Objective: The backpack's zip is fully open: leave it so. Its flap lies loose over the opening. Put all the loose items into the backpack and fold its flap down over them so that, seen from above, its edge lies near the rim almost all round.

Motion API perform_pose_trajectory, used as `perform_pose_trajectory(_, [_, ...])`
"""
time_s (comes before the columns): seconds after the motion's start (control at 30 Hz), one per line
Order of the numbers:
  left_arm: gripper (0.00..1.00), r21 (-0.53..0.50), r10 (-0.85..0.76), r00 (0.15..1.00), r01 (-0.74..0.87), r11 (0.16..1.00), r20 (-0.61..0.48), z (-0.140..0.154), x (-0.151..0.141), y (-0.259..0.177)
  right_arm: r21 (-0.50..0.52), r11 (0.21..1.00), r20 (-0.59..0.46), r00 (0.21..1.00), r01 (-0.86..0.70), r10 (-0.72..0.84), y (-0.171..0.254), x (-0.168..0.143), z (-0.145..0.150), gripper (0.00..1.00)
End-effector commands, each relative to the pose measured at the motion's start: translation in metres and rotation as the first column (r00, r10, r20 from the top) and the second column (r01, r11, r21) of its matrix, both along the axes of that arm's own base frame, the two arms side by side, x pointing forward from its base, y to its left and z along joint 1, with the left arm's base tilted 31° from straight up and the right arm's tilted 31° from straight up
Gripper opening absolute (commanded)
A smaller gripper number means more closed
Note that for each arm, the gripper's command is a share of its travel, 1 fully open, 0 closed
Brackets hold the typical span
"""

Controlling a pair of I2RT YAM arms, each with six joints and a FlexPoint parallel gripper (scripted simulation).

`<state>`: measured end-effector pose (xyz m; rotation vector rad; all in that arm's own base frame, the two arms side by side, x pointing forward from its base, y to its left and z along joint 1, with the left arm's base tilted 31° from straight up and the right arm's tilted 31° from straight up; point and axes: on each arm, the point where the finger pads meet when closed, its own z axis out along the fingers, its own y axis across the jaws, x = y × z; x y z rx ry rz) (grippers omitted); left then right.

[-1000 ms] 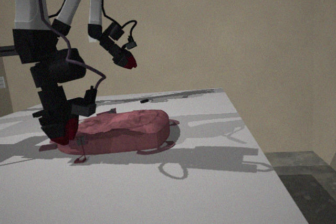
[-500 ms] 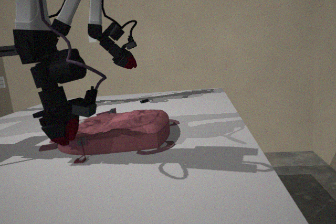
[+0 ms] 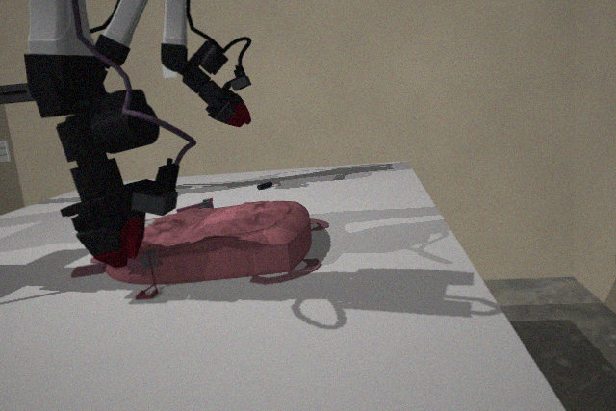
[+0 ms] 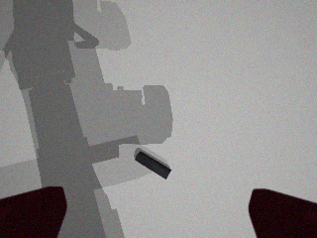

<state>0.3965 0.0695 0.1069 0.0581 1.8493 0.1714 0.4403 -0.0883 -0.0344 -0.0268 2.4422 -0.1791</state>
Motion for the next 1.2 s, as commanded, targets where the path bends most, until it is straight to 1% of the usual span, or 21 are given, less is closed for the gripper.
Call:
perform_pose_trajectory(0.0, [0.9,0.003,-0.006,1.0,0.006,1.0,0.018,0.006,0.002,-0.002,-0.006,1.0,0.012,1.0,-0.002,0.002,-0.003,0.007,0.0,0.26])
perform_pose_trajectory(0.03, [0.9,0.003,-0.006,1.0,0.006,1.0,0.018,0.006,0.002,-0.002,-0.006,1.0,0.022,1.0,-0.001,0.001,-0.001,0.007,0.007,0.22])
perform_pose_trajectory(0.23, [0.9,0.003,-0.006,1.0,0.006,1.0,0.018,0.006,0.002,-0.002,-0.006,1.0,0.022,1.0,-0.001,0.001,-0.001,0.007,0.007,0.22])
perform_pose_trajectory(0.27, [0.9,0.003,-0.006,1.0,0.006,1.0,0.018,0.006,0.002,-0.002,-0.006,1.0,0.022,1.0,-0.001,0.001,-0.001,0.007,0.007,0.18])
perform_pose_trajectory(0.53, [0.9,0.003,-0.006,1.0,0.006,1.0,0.018,0.006,0.002,-0.002,-0.005,1.0,0.022,1.0,-0.001,0.001,-0.001,0.008,0.008,0.18])
perform_pose_trajectory(0.57, [0.9,0.003,-0.006,1.0,0.006,1.0,0.018,0.006,0.002,-0.002,-0.005,1.0,0.022,1.0,-0.001,0.001,-0.001,0.008,0.008,0.14])
perform_pose_trajectory(0.77, [0.9,0.003,-0.006,1.0,0.006,1.0,0.018,0.006,0.002,-0.002,-0.005,1.0,0.022,1.0,-0.001,0.001,-0.001,0.008,0.008,0.14])
perform_pose_trajectory(0.8, [0.9,0.003,-0.006,1.0,0.006,1.0,0.018,0.006,0.002,-0.002,-0.005,1.0,0.022,1.0,-0.001,0.001,-0.001,0.008,0.008,0.11])
perform_pose_trajectory(1.07, [0.9,0.003,-0.006,1.0,0.006,1.0,0.018,0.006,0.002,-0.002,-0.006,1.0,0.022,1.0,-0.001,0.001,-0.001,0.008,0.008,0.11])
perform_pose_trajectory(1.1, [0.9,0.003,-0.006,1.0,0.006,1.0,0.018,0.006,0.002,-0.002,-0.008,1.0,0.009,1.0,-0.003,0.003,-0.003,0.009,-0.001,0.11])
perform_pose_trajectory(1.17, [0.9,0.003,-0.006,1.0,0.006,1.0,0.018,0.006,0.002,-0.002,-0.009,1.0,0.017,1.0,-0.003,0.003,-0.004,0.011,-0.002,0.11])
